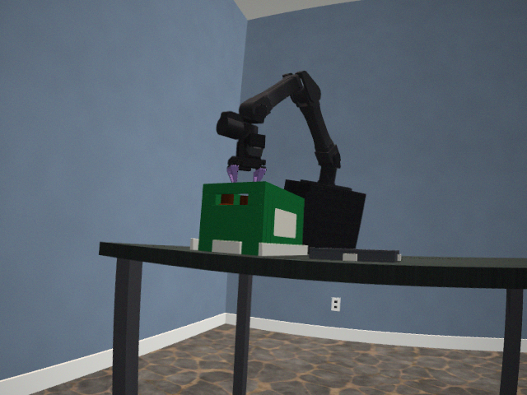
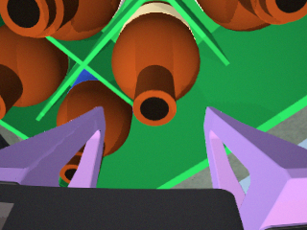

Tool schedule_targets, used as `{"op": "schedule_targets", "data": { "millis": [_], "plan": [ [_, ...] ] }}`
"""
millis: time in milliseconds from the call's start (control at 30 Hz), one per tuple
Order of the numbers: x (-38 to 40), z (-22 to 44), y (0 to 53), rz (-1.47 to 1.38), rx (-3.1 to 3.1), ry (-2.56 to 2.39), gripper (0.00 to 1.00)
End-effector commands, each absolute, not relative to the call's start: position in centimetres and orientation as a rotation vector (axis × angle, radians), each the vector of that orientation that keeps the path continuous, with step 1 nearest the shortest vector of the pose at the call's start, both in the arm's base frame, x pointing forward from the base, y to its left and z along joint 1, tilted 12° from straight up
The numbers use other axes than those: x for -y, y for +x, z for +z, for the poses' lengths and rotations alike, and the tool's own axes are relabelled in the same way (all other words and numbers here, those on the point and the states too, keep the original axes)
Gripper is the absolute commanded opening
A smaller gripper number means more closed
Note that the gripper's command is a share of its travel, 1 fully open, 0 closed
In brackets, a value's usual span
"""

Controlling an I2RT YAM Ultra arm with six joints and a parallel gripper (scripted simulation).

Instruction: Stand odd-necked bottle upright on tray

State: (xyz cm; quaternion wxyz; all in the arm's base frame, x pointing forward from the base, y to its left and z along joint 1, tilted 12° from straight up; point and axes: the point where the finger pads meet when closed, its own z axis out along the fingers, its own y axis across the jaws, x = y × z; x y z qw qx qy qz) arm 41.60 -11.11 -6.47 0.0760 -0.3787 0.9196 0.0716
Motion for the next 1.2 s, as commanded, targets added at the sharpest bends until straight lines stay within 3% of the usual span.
{"op": "schedule_targets", "data": {
  "millis": [0,1167],
  "plan": [
    [11.2,-6.2,43.2,0.180,-2.720,-1.121,0.61],
    [10.5,-8.8,42.3,0.203,-2.736,-1.122,0.61]
  ]
}}
